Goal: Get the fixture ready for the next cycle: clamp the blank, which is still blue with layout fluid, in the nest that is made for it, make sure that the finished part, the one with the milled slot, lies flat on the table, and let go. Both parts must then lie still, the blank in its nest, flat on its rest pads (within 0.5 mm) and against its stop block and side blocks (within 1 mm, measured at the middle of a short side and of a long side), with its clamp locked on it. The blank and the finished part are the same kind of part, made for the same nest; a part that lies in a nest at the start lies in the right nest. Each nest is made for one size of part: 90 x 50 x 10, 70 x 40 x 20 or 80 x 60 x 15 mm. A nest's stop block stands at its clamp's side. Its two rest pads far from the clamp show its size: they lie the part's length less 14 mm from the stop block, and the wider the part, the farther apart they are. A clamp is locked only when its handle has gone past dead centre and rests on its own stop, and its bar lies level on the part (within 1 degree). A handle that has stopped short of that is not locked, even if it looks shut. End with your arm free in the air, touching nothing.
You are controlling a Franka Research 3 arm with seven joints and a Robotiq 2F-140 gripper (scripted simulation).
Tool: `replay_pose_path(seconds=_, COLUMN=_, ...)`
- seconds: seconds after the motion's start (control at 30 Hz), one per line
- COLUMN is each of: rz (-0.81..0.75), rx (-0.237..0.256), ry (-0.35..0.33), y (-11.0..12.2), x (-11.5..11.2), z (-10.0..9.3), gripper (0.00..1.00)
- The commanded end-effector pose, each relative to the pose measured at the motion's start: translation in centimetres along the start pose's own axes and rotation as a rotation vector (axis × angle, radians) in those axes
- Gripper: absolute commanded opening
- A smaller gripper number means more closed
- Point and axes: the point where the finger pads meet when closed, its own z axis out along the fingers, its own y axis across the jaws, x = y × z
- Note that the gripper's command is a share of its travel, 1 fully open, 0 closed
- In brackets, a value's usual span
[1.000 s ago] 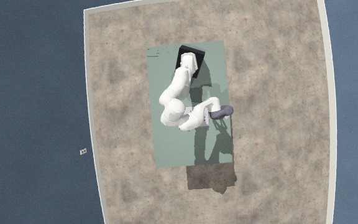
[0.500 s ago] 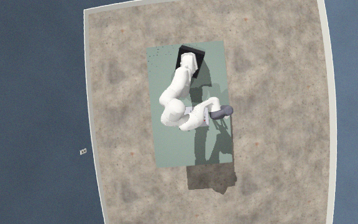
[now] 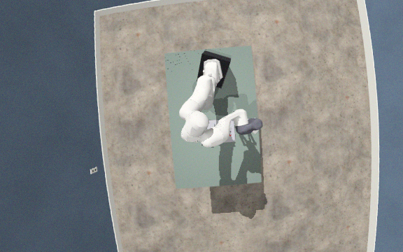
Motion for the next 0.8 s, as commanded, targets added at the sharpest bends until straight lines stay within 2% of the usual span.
replay_pose_path(seconds=0.0, rz=0.006, rx=0.004, ry=0.002, y=-0.12, x=0.12, z=0.09, gripper=0.00)
replay_pose_path(seconds=0.77, rz=0.006, rx=0.004, ry=0.002, y=-0.06, x=0.21, z=0.77, gripper=0.00)
